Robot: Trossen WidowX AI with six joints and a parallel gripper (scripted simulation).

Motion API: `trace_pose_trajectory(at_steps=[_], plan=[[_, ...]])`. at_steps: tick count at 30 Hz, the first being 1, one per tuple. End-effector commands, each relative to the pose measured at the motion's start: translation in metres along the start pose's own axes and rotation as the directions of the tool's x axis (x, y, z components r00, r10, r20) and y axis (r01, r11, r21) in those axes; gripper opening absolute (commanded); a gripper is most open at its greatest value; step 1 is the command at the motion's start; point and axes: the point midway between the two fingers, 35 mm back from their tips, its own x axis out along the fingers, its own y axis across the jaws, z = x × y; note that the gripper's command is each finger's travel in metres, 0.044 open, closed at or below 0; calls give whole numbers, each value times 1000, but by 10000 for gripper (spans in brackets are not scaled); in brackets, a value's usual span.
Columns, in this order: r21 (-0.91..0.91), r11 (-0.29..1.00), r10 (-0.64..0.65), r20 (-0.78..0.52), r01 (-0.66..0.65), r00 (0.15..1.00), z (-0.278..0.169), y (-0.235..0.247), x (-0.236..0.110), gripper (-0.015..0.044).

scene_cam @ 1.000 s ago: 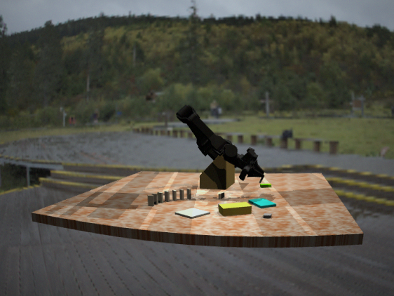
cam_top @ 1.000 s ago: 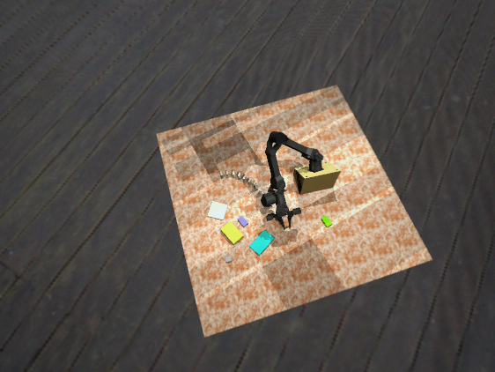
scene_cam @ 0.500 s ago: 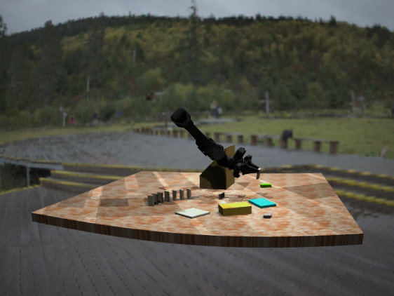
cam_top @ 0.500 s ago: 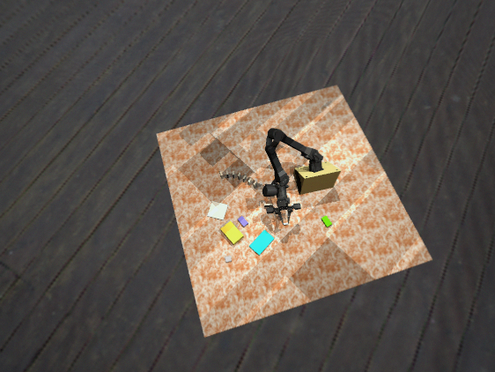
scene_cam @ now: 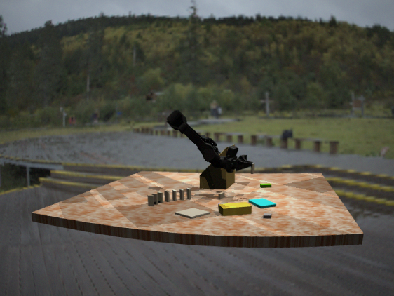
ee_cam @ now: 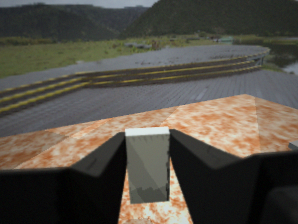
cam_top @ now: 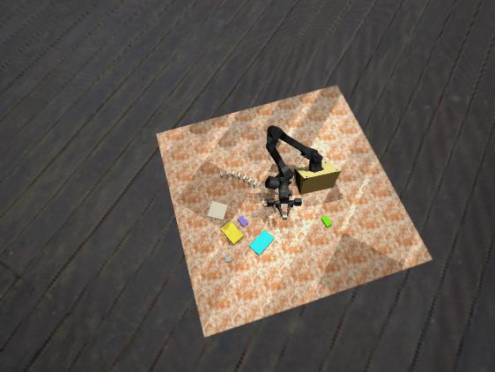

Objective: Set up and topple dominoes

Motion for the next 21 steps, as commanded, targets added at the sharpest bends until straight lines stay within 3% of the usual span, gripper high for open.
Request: trace_pose_trajectory(at_steps=[1, 21], plan=[[-15, 1000, -12, 18, 12, 1000, 3, -1, -4, 107], [-17, 1000, -10, 9, 10, 1000, -13, -4, -3, 107]])
